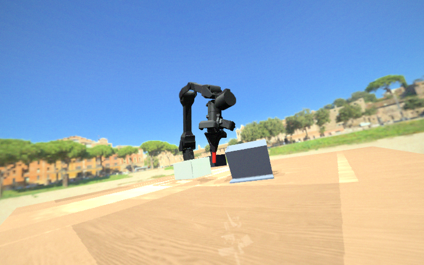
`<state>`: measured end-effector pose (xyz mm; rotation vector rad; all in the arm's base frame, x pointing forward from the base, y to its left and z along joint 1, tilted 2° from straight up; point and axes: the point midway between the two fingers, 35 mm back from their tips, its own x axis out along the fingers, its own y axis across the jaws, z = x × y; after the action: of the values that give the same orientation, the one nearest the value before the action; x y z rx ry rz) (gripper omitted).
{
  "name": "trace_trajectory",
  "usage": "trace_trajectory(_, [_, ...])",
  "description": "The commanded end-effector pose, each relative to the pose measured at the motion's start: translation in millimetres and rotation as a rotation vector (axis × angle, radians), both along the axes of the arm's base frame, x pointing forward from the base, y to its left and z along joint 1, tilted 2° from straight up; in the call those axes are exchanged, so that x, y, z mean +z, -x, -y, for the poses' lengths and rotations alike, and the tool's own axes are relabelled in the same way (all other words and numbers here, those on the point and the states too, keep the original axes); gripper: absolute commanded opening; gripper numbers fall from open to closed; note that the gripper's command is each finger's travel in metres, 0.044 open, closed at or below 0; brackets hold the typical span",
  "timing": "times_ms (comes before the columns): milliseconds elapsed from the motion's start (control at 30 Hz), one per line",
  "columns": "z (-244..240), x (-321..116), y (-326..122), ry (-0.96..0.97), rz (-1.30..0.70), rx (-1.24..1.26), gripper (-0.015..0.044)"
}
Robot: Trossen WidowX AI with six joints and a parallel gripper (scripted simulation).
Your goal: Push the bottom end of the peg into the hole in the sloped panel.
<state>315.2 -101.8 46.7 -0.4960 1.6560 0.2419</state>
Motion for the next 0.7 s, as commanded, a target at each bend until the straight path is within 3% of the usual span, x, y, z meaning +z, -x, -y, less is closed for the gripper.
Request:
trace_trajectory(0, [-2.3, -1.1, -1.0, 0.021, -0.020, 0.048, 0.0000])
trace_trajectory(667, [-17.2, -7.5, -8.7, 0.118, -0.105, 0.283, 0.0000])
